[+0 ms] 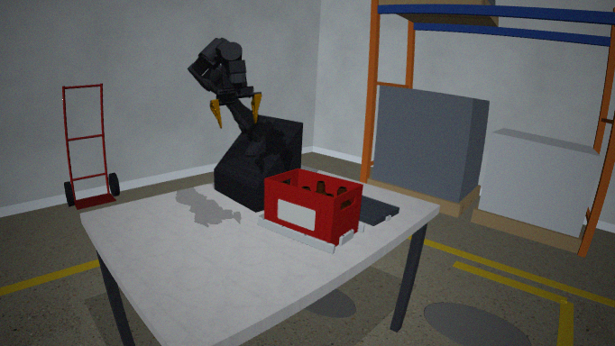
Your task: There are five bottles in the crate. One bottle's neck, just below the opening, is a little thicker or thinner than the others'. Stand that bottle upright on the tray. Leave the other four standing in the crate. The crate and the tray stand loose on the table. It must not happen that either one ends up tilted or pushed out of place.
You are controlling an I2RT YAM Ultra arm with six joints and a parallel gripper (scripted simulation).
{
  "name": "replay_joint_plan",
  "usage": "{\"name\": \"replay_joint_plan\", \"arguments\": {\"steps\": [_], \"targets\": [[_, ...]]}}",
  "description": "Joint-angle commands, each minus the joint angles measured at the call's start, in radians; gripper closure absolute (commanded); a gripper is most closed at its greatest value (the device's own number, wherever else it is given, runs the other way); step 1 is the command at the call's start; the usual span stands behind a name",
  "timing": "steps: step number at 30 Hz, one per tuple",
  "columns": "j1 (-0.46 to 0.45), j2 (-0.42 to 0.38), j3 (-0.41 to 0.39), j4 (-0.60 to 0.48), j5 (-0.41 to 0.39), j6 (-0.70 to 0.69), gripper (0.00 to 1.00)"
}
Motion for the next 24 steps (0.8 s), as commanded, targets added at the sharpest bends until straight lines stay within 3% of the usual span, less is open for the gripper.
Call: {"name": "replay_joint_plan", "arguments": {"steps": [1,17,24], "targets": [[0.015,-0.010,0.008,0.004,-0.004,-0.001,0.00],[0.015,-0.010,0.008,0.004,-0.004,-0.001,0.00],[0.041,0.077,-0.070,0.019,0.017,-0.110,0.00]]}}
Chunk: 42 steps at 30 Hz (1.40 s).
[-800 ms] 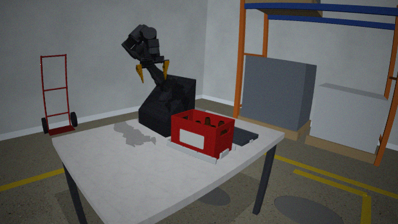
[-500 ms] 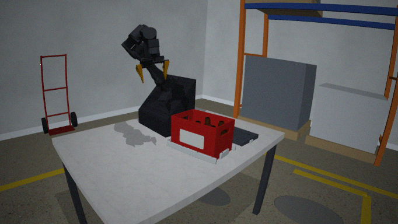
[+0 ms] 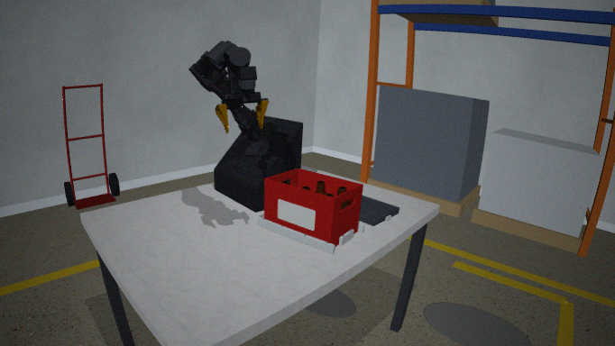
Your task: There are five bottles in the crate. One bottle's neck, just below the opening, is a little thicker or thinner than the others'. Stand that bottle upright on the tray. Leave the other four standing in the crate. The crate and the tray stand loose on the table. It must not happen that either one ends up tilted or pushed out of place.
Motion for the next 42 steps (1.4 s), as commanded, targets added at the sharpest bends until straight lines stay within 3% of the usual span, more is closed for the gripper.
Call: {"name": "replay_joint_plan", "arguments": {"steps": [1,37,42], "targets": [[0.037,0.059,-0.039,0.016,0.005,-0.077,0.00],[0.180,0.470,-0.290,0.063,0.073,-0.679,0.00],[0.184,0.439,-0.259,0.073,0.072,-0.697,0.00]]}}
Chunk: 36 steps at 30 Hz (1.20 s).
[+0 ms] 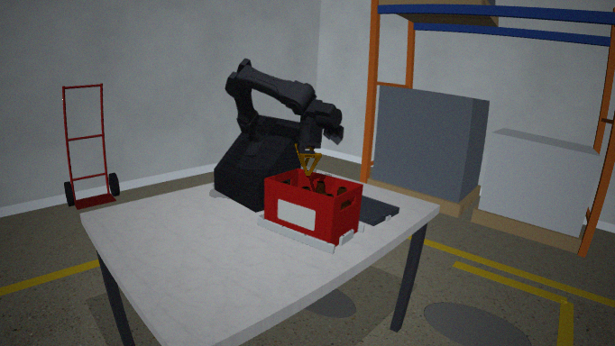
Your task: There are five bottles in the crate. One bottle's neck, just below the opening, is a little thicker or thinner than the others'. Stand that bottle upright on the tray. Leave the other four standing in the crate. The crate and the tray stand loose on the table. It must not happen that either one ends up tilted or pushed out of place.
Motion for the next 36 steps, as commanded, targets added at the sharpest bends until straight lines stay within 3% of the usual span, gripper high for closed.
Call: {"name": "replay_joint_plan", "arguments": {"steps": [1,13,14,36], "targets": [[0.025,-0.037,0.026,0.024,0.003,-0.034,0.00],[0.024,-0.035,0.025,0.026,-0.003,-0.037,0.00],[0.024,-0.023,0.026,0.019,-0.004,-0.033,1.00],[0.024,-0.023,0.026,0.018,-0.004,-0.032,1.00]]}}
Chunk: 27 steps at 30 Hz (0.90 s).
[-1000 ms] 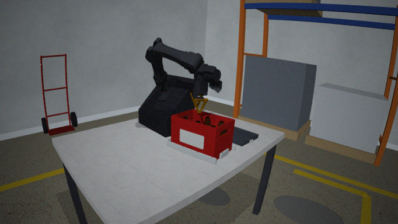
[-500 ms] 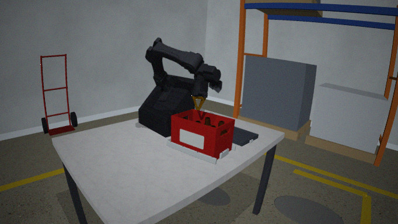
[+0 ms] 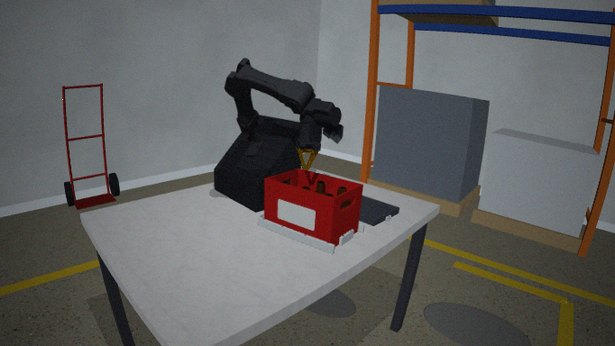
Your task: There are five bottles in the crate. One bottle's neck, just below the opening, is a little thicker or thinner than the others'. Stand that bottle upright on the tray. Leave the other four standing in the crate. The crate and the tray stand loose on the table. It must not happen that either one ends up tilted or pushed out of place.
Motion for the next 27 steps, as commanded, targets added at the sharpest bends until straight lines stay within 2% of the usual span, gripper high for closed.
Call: {"name": "replay_joint_plan", "arguments": {"steps": [1,23,27], "targets": [[0.024,-0.011,0.026,0.007,-0.006,-0.002,1.00],[0.024,-0.012,0.026,0.007,-0.006,-0.001,1.00],[0.028,-0.021,-0.021,0.012,-0.007,0.011,1.00]]}}
